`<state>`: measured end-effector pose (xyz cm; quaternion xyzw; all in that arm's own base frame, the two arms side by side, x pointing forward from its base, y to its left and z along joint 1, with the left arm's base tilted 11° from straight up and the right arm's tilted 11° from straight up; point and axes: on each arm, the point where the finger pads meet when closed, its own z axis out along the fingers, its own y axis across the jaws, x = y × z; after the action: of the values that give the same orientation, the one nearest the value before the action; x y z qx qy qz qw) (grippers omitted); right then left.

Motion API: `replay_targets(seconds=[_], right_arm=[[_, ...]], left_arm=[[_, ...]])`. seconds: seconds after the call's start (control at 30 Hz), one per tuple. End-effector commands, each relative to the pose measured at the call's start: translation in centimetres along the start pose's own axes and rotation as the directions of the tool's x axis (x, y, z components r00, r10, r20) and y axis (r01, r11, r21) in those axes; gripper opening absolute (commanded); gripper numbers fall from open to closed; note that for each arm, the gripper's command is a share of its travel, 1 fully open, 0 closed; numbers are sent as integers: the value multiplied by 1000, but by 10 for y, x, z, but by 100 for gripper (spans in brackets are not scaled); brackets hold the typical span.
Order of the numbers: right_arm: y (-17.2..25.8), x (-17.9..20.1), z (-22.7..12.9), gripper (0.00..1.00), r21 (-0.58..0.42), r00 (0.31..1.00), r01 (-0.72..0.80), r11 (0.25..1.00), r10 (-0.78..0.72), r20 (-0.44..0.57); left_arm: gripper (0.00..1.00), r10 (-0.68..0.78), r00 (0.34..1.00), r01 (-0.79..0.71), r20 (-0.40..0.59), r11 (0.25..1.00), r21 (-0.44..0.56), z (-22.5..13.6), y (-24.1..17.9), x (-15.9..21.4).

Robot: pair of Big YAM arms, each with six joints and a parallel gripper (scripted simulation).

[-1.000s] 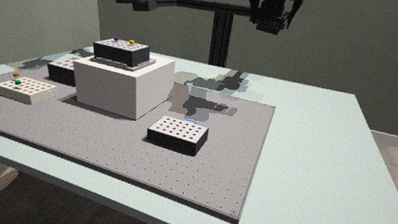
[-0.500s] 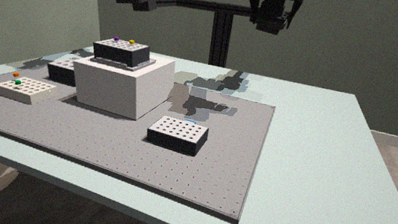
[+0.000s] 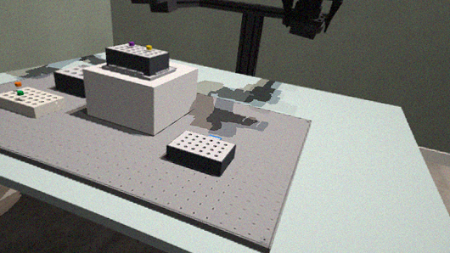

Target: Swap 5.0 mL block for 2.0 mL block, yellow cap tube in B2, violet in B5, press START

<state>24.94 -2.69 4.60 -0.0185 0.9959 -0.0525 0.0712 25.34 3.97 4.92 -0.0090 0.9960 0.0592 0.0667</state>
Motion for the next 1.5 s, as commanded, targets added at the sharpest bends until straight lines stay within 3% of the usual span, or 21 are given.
replay_targets(seconds=[0.0, 0.57, 1.47], right_arm=[[-1, -21, -11, 0, -1, 999, 4, 1000, -4, 38], [1, -2, 0, 0, -5, 1000, 7, 1000, -7, -1], [-2, -23, -14, 0, -2, 999, 1, 1000, -1, 43]], left_arm=[[100, -7, 997, 8, 75, 1000, -4, -19, 0, -29], [100, -7, 997, 8, 75, 1000, -4, -19, 0, -29], [100, -7, 997, 8, 75, 1000, -4, -19, 0, -29]])
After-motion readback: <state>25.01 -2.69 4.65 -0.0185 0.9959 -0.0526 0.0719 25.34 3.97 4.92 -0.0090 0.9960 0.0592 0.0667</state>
